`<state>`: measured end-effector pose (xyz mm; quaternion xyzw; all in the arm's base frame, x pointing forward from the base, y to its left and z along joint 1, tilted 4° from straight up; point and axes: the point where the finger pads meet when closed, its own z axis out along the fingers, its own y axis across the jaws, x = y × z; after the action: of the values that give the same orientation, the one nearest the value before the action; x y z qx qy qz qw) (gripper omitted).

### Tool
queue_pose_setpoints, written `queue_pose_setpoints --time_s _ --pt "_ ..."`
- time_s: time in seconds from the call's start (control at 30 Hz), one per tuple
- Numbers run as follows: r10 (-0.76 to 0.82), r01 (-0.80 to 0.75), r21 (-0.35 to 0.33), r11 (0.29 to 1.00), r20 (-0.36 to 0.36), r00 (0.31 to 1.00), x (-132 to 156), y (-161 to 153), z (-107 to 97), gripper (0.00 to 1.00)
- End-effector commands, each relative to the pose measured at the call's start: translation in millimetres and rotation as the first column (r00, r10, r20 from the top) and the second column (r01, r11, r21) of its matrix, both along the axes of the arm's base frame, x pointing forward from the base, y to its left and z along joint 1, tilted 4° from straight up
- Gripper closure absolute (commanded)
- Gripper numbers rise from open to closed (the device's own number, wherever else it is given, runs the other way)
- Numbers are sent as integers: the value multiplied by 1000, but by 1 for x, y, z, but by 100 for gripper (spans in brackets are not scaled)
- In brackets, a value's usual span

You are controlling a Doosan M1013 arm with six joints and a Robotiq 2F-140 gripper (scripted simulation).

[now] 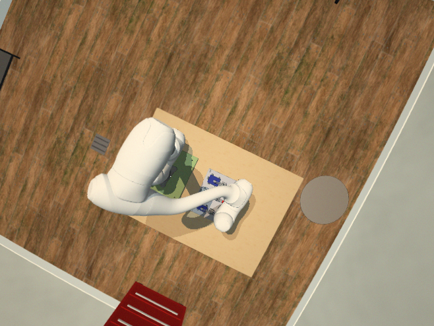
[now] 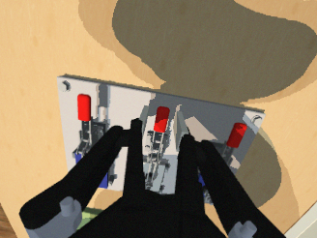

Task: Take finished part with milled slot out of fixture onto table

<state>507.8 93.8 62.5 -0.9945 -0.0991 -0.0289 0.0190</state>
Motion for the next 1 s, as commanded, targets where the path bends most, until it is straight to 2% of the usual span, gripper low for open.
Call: queue_pose_setpoints --time_s 0.0,0.17,0.2,0.97 --pt "0 0 0 1000 0 1000 0 0 0 72" --pt "0 0 0 1000 0 1000 0 0 0 72" --pt "0 0 0 1000 0 1000 0 0 0 89" --pt "0 0 0 1000 0 1000 0 0 0 89"
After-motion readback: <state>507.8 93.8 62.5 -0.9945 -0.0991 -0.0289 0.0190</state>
